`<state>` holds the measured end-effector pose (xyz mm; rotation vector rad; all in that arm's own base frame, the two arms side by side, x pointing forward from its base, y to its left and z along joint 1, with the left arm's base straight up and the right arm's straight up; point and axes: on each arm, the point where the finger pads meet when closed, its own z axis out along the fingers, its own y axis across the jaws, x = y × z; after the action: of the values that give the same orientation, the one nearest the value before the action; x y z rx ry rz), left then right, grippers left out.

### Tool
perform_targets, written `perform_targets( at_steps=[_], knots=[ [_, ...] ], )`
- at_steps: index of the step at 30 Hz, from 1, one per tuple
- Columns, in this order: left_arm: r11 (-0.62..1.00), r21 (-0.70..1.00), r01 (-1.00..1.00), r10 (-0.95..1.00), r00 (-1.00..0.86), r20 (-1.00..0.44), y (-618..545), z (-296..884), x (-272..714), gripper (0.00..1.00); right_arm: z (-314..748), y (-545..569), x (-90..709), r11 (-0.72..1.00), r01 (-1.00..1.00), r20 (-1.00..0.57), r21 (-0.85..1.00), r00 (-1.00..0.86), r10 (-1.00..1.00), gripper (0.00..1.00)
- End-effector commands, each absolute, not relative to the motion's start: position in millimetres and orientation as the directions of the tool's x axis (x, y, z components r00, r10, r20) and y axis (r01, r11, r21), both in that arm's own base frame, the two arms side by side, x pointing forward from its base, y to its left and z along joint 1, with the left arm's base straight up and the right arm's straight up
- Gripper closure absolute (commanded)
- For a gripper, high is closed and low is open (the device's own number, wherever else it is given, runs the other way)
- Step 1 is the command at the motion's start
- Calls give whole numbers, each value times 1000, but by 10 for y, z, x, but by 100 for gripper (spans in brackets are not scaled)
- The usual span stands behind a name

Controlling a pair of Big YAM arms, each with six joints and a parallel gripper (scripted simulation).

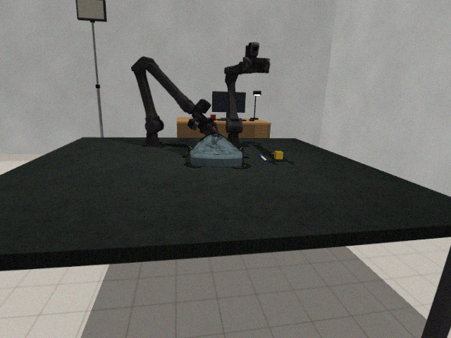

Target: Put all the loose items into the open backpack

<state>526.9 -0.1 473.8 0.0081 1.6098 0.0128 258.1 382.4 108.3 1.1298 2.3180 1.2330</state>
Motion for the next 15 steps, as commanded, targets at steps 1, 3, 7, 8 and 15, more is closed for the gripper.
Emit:
perform_targets(
  at_steps=[1,3,7,8,15],
  knots=[
    [1000,7,-3,7,26,-1000,-2,5086,5238,10,1588,4018,2834,236,488,154,840,-632,760,68],
    [1000,7,-3,7,26,-1000,-2,5086,5238,10,1514,4019,2850,250,504,154,827,-629,762,68],
    [1000,7,-3,7,26,-1000,-2,5086,5238,10,1644,4009,2875,234,510,173,828,-629,758,68],
    [1000,7,-3,7,26,-1000,-2,5086,5238,10,1641,4008,2882,236,514,175,824,-628,758,68],
    [1000,7,-3,7,26,-1000,-2,5086,5238,10,1702,3998,2929,234,539,197,809,-624,756,68]
  ],
)
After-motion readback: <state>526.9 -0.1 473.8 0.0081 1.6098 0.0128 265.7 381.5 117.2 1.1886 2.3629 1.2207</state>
